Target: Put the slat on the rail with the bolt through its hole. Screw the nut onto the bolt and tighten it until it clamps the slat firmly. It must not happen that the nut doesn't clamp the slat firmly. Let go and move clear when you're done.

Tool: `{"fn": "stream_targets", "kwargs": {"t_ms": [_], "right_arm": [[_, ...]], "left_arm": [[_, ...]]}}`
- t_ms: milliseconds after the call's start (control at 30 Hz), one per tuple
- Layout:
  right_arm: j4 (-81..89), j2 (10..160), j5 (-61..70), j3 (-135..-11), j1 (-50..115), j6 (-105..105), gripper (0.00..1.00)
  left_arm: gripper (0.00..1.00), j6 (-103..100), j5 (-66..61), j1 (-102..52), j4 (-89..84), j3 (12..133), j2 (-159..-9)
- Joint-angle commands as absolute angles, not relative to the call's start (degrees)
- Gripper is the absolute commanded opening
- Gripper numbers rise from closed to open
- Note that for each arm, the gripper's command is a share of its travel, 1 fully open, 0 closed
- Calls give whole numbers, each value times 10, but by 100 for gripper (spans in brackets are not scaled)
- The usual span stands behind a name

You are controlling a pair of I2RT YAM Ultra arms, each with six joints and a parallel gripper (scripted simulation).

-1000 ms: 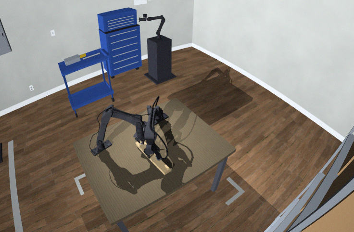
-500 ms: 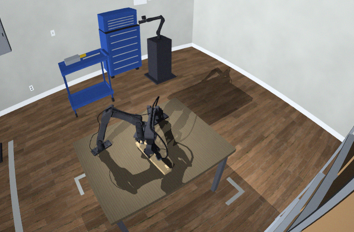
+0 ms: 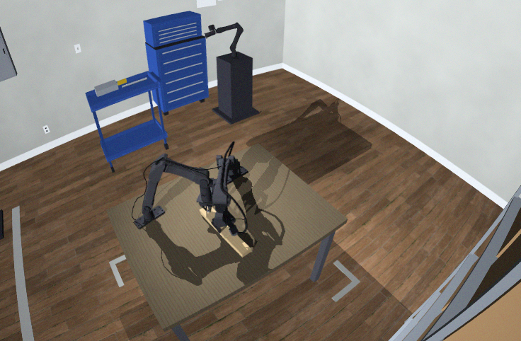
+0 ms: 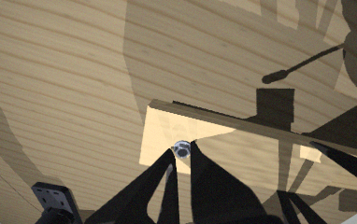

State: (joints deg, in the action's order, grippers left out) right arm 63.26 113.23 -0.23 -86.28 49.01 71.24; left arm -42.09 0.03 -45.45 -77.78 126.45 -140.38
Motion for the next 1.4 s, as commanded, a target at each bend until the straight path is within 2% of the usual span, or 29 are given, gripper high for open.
{"fn": "stream_targets", "kwargs": {"t_ms": [0,300,1100,1367], "right_arm": [[635,1127,-2,-867,490,713,20],[632,1128,-2,-865,490,712,11],[632,1128,-2,-865,490,709,11],[632,1128,-1,-865,489,592,11]], "left_arm": [[72,-421,0,-455,-777,1267,-1398],[72,-421,0,-455,-777,1267,-1398],[72,-421,0,-455,-777,1267,-1398],[72,-421,0,-455,-777,1267,-1398]]}}
